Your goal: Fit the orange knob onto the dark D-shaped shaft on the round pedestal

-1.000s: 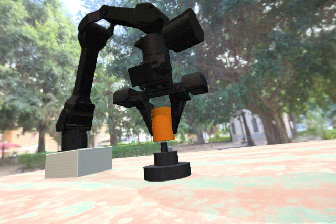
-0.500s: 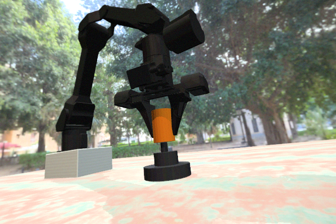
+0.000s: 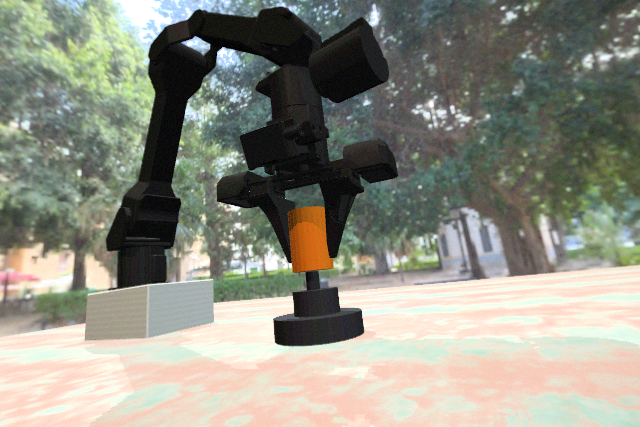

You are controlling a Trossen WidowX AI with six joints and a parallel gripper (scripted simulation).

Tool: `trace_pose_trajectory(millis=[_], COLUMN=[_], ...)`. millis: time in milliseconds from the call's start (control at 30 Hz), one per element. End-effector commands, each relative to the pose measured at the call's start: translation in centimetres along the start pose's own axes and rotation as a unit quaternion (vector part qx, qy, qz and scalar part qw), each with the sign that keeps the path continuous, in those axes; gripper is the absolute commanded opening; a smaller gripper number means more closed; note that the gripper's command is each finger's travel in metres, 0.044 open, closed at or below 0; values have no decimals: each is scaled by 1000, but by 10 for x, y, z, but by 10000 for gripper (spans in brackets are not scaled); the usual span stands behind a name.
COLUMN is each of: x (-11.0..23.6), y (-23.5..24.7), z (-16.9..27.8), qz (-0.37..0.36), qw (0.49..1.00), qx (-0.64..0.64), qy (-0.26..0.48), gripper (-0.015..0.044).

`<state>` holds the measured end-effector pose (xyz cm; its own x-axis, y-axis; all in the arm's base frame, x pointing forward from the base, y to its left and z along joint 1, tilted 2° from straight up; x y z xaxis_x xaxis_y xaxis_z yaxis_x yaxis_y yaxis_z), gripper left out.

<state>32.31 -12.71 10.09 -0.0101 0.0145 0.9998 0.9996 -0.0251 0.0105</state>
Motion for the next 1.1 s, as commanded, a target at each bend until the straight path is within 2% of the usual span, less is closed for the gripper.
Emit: trace_pose_trajectory(millis=[0,233,467,1067], x=[-1,5,2,0], y=[-1,0,2,0], z=[0,0,-1,0], qz=[2,1,1,1], qw=[1000,1000,994,994], qx=[-2,-7,-107,-107], qy=[-1,-1,-1,-1], gripper=[0,0,0,0])
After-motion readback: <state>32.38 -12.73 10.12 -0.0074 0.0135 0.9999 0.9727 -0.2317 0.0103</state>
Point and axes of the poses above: the point midway between the two fingers, 35 mm back from their tips, its own x axis back along the fingers, its own y axis across the jaws, z = x × y, the point moved 6 cm from there along x, back along the fingers, and after that the axes turned 6 degrees about x, right-handed, at the moved point
